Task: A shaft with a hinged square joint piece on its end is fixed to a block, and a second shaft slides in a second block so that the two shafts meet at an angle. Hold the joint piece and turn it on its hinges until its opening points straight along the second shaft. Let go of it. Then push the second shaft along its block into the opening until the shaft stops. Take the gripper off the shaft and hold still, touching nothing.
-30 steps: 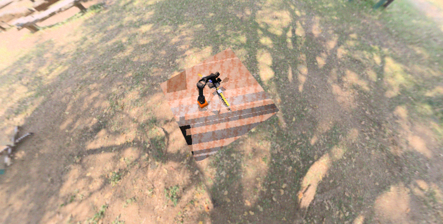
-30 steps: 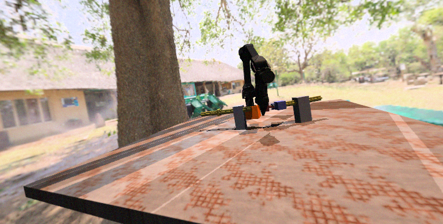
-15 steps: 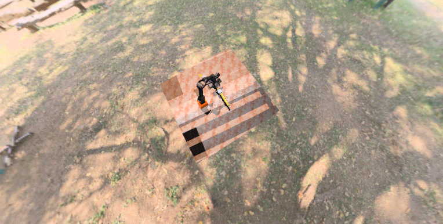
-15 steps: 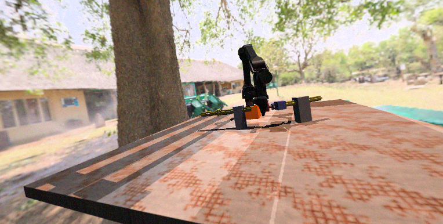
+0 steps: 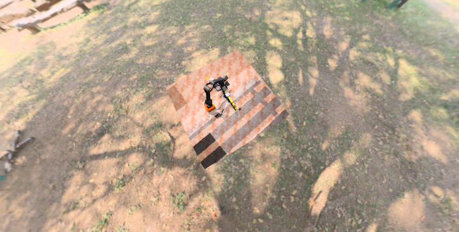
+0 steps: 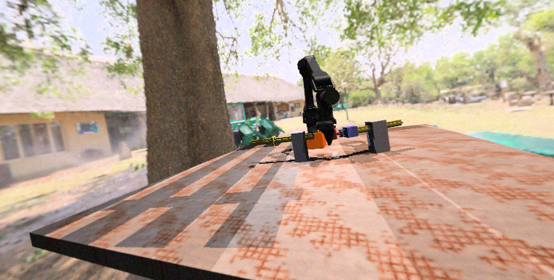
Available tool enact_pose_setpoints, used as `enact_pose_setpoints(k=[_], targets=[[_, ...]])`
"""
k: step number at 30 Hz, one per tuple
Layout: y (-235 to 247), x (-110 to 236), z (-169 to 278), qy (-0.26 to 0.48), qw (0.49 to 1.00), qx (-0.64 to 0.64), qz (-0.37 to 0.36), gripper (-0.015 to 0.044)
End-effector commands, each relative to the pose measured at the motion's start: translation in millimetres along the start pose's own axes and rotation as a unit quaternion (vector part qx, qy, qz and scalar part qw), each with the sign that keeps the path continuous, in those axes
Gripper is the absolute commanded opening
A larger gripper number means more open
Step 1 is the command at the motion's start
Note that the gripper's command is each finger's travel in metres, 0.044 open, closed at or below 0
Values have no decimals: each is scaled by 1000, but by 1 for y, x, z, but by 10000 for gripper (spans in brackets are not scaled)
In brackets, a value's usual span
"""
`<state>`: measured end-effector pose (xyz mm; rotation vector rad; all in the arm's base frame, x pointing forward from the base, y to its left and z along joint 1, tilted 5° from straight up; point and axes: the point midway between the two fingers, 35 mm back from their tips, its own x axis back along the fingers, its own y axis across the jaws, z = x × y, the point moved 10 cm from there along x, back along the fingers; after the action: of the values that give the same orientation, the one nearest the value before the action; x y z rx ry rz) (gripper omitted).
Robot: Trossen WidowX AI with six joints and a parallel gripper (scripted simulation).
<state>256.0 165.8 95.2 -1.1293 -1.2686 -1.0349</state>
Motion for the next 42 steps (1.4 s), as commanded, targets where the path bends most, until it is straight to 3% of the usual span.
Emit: enact_pose_setpoints(k=[1,6,9,20,30,34,42], targets=[[0,0,0,0,1000,1,0,0],[0,0,0,0,1000,1,0,131],[0,0,0,0,1000,1,0,147],[0,0,0,0,1000,1,0,436],[0,0,0,0,1000,1,0,440],[0,27,9,-32,999,0,0,440],[1,34,9,-34,999,25,1,440]])
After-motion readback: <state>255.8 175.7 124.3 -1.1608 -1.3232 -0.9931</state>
